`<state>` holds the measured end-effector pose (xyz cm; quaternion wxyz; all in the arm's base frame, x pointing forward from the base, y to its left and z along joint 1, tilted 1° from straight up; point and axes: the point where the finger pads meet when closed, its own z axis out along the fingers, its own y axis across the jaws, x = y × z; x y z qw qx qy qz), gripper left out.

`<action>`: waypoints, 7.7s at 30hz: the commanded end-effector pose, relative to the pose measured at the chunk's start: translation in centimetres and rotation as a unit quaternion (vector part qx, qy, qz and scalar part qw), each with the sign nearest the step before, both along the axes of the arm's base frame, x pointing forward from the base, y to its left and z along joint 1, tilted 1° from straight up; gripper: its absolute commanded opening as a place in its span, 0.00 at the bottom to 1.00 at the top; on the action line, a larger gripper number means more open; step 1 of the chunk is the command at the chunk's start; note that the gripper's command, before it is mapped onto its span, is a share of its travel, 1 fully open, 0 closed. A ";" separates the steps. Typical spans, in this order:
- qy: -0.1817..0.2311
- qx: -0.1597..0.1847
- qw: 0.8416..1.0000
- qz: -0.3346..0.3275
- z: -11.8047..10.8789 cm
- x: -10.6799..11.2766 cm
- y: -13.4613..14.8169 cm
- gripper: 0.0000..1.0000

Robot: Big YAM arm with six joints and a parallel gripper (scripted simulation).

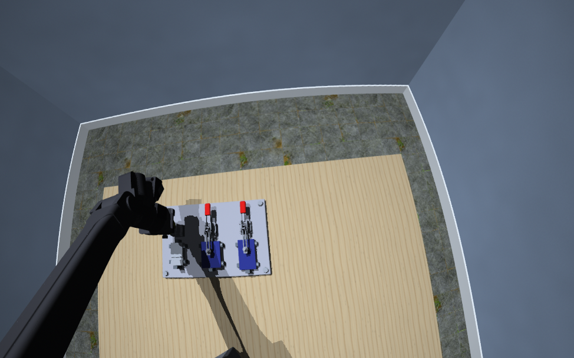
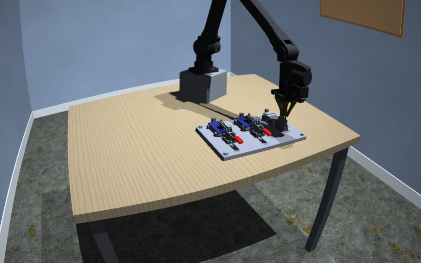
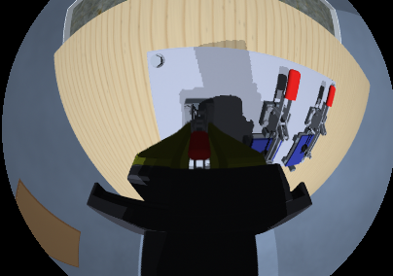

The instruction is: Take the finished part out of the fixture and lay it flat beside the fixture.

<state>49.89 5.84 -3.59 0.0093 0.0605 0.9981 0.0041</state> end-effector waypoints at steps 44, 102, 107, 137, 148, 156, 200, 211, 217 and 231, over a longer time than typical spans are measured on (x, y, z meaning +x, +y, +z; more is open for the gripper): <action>0.022 0.005 1.000 0.021 2.8 -2.8 1.4 0.00; -0.013 0.004 1.000 0.005 6.3 0.6 0.2 0.45; -0.014 0.005 1.000 0.006 7.9 0.5 0.2 0.45; -0.013 0.003 1.000 0.003 6.9 1.4 0.0 0.45; -0.017 0.002 1.000 0.002 6.7 1.9 -0.1 0.45; -0.021 0.002 1.000 0.001 6.5 2.2 -0.2 0.45; -0.027 0.001 1.000 -0.002 6.2 3.0 -0.5 0.45; -0.027 0.001 1.000 -0.002 6.2 3.0 -0.5 0.45; -0.027 0.001 1.000 -0.002 6.2 3.0 -0.5 0.45; -0.026 0.001 1.000 -0.002 6.1 2.9 -0.5 0.45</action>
